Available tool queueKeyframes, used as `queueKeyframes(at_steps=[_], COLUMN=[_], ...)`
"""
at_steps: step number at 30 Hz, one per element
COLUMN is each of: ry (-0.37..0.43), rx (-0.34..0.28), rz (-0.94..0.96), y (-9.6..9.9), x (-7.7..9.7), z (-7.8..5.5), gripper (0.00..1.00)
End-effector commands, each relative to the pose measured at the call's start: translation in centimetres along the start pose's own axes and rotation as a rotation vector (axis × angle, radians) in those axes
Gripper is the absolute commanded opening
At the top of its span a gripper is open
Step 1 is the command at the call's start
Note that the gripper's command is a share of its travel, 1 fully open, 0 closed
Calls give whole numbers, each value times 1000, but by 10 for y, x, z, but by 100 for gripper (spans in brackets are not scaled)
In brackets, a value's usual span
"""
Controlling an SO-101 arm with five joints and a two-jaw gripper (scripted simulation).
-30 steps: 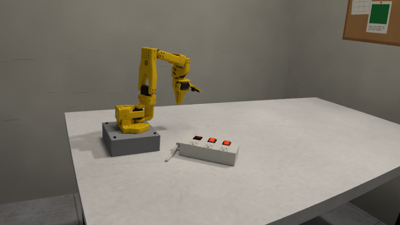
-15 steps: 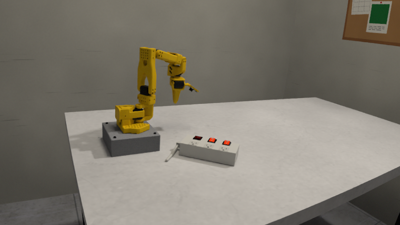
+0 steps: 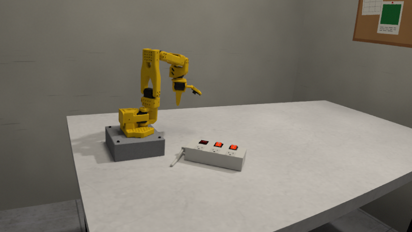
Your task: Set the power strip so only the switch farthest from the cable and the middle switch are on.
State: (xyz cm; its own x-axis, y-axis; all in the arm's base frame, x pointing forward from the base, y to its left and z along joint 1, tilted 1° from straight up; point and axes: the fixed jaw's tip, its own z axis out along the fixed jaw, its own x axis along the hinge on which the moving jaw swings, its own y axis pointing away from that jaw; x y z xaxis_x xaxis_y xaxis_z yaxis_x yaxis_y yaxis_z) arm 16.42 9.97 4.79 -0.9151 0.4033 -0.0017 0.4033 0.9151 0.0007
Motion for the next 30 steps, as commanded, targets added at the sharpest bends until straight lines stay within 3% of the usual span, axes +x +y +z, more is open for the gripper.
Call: queueKeyframes(at_steps=[1,30], ry=[4,3], rx=[4,4], rz=[35,187], y=[-1,2], x=[5,12], z=[-1,-2], gripper=[0,0])
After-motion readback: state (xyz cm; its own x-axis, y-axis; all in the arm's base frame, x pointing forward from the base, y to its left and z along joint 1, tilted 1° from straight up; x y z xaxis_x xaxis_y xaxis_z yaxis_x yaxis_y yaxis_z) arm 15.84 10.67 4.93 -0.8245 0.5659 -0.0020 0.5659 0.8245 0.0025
